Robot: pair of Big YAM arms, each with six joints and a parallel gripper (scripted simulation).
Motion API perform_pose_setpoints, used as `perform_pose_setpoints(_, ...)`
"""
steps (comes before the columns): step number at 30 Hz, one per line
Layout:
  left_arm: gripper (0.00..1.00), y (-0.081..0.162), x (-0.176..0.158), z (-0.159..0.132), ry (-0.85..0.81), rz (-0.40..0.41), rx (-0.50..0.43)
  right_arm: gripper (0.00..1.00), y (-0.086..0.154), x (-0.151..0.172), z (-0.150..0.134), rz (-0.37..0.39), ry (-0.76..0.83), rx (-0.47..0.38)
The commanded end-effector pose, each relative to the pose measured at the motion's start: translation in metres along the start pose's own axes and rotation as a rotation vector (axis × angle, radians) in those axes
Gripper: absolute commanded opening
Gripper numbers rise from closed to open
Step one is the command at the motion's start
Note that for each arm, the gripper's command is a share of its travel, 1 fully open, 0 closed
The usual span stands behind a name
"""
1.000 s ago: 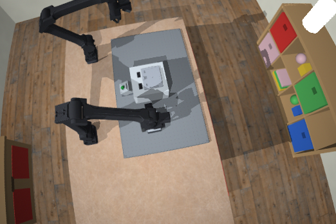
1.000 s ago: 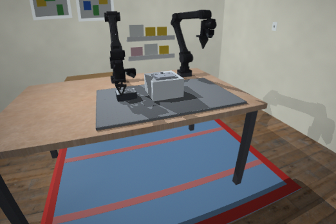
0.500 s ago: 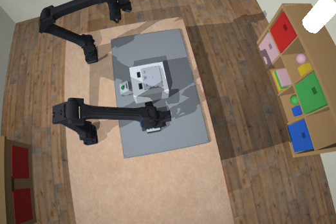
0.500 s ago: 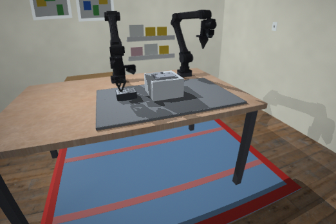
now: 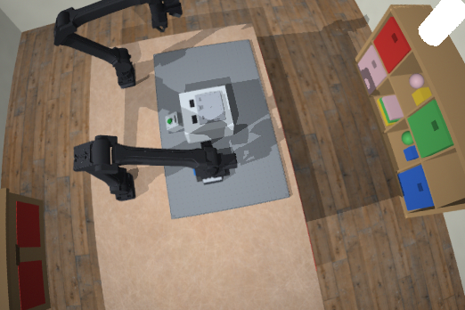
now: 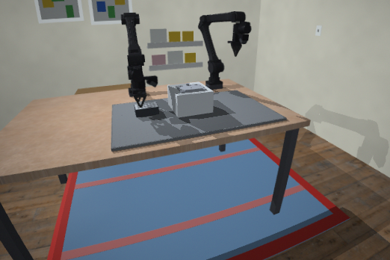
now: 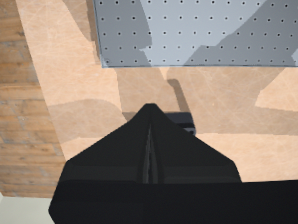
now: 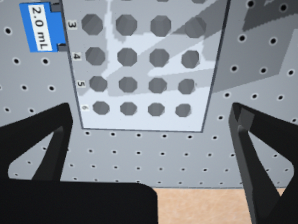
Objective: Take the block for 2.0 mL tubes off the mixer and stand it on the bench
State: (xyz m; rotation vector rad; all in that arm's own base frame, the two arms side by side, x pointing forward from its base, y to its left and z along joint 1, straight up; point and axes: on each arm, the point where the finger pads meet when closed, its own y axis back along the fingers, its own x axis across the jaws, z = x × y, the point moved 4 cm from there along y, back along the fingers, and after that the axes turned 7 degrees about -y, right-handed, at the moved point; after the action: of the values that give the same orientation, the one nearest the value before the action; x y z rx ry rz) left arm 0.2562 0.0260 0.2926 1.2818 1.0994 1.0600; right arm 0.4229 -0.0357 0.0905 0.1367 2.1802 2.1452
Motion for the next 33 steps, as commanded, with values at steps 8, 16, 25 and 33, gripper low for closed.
perform_pose_setpoints(8, 0.00, 0.005, 0.000, 0.003, -0.012, 0.003, -0.004, 1.00, -0.003, -0.001, -0.001, 0.006, -0.005, -0.002)
perform_pose_setpoints(16, 0.00, 0.015, 0.001, 0.007, -0.012, 0.009, -0.027, 1.00, 0.030, -0.008, -0.001, -0.029, -0.004, -0.004)
perform_pose_setpoints(25, 0.00, 0.024, 0.002, 0.011, -0.013, 0.016, -0.050, 1.00, 0.047, -0.014, 0.004, -0.032, 0.007, -0.005)
perform_pose_setpoints(33, 0.00, 0.026, 0.002, 0.012, -0.013, 0.017, -0.055, 1.00, 0.039, -0.008, 0.005, -0.020, 0.009, -0.005)
